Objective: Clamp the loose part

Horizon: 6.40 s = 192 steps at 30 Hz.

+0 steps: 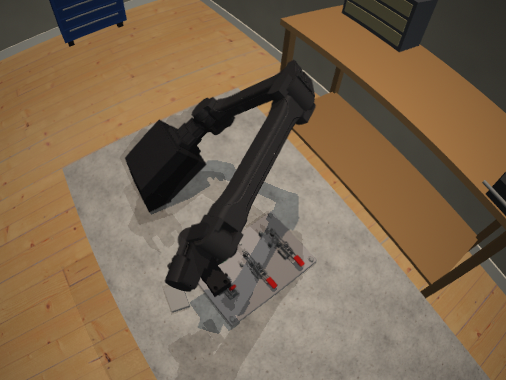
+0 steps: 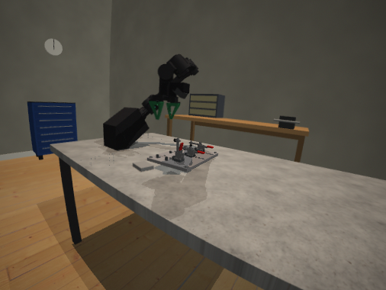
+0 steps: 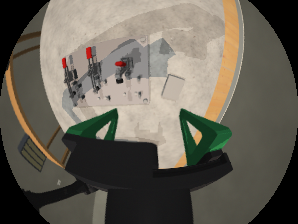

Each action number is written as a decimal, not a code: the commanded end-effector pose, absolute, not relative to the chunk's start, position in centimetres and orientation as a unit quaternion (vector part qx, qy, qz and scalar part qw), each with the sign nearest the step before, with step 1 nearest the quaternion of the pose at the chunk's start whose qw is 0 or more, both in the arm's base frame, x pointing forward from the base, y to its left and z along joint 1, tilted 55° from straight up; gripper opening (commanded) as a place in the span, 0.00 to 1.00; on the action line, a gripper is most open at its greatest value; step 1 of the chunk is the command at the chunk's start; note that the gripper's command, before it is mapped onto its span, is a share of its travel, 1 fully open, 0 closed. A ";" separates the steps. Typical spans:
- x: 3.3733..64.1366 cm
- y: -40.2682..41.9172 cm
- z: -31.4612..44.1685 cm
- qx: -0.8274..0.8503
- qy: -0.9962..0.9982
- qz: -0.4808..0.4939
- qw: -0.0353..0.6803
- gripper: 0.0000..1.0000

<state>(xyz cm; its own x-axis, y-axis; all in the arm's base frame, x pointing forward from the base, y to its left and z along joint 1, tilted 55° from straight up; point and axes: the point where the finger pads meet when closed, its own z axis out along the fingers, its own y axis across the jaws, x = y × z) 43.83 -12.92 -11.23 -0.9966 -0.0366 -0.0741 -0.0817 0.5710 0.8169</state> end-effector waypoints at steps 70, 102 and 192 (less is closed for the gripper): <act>41.8 -18.8 -18.8 -0.035 0.890 0.453 0.031 0.92; 41.9 -18.6 -18.8 0.074 0.887 0.455 -0.028 0.92; 40.4 -4.8 -27.7 0.076 0.882 0.463 -0.041 0.92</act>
<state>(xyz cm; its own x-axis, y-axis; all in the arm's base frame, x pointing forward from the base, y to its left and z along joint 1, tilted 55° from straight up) 40.84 -5.89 -26.78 -0.9899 0.0833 0.1149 0.1419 0.5621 0.8148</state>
